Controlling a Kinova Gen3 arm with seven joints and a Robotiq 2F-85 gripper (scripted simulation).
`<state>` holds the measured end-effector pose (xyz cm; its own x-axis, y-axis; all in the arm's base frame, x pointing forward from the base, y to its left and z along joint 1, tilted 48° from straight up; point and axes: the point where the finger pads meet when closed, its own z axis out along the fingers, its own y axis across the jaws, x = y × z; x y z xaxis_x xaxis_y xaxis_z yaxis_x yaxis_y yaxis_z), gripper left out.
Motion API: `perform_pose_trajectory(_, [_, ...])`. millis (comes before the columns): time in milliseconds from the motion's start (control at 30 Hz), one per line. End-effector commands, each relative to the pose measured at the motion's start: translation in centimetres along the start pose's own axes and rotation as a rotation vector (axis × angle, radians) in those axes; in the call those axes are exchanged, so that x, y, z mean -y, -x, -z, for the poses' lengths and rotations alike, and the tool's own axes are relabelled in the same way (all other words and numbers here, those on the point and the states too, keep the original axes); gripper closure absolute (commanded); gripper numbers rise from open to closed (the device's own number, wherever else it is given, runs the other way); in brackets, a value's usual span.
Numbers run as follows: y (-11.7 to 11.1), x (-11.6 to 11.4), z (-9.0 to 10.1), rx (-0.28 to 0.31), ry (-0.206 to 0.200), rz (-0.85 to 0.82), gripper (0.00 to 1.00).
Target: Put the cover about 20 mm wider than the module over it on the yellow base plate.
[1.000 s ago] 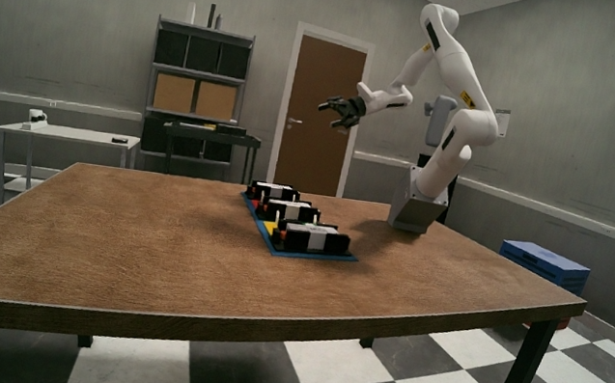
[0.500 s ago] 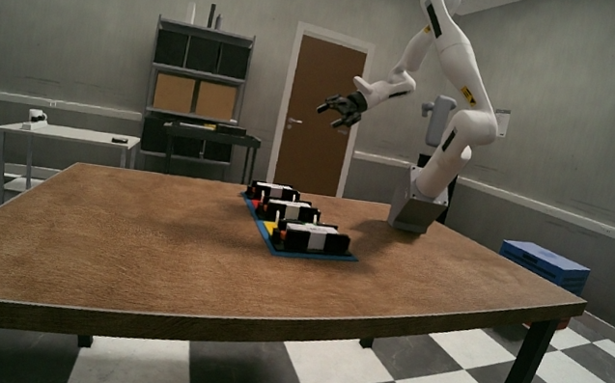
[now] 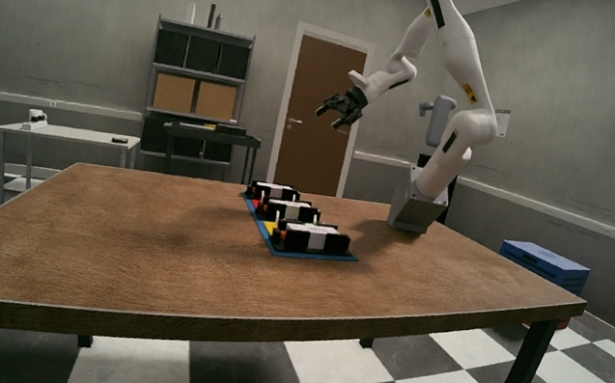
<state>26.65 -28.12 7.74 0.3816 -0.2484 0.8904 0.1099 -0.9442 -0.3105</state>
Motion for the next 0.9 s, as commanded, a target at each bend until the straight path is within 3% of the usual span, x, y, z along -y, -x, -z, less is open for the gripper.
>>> perform_pose_trajectory(0, [-0.3, 0.2, -0.1, 0.019, -0.005, -0.010, 0.00])
perform_pose_trajectory(67, [-0.6, 0.6, -0.2, 0.029, -0.007, -0.016, 0.00])
perform_pose_trajectory(367, [-3.7, 4.7, -1.8, 0.187, -0.054, -0.107, 0.00])
perform_pose_trajectory(633, [-3.8, 4.9, -1.9, 0.195, -0.054, -0.112, 0.00])
perform_pose_trajectory(867, [-5.5, 7.1, -2.7, 0.318, -0.091, -0.182, 0.00])
